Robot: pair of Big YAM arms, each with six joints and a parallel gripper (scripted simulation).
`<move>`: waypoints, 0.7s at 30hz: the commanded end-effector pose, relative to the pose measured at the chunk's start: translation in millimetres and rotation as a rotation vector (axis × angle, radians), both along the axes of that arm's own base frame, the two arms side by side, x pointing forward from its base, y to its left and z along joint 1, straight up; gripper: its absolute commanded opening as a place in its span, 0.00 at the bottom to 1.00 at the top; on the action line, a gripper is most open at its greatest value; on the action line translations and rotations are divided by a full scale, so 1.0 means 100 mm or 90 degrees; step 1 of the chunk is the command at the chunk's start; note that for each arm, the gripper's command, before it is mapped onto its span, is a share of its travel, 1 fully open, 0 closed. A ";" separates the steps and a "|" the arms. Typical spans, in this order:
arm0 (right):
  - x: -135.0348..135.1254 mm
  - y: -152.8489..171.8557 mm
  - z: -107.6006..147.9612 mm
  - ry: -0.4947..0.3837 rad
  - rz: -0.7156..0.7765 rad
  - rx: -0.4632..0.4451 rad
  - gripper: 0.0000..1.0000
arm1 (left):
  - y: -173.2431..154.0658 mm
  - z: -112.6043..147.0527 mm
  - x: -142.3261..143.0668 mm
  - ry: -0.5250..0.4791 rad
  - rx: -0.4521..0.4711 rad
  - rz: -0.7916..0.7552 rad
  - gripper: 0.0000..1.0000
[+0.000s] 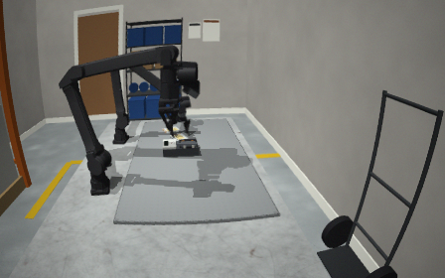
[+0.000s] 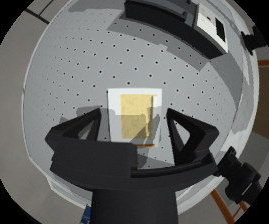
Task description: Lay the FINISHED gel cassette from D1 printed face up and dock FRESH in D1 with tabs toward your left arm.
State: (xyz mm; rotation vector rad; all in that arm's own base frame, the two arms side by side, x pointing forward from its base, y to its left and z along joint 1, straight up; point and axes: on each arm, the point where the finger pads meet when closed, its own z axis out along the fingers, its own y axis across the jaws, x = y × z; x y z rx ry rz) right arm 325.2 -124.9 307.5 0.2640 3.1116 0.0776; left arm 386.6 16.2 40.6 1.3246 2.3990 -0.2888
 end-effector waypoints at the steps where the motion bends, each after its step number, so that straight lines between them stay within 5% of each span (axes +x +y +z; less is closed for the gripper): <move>1: 0.10 -0.05 0.18 -0.011 0.004 -0.003 1.00 | -0.05 -0.13 -0.02 0.012 -0.003 0.000 0.98; 21: 0.10 -0.05 0.18 -0.011 0.004 -0.003 1.00 | -0.05 -0.17 -0.02 0.014 -0.002 -0.001 0.98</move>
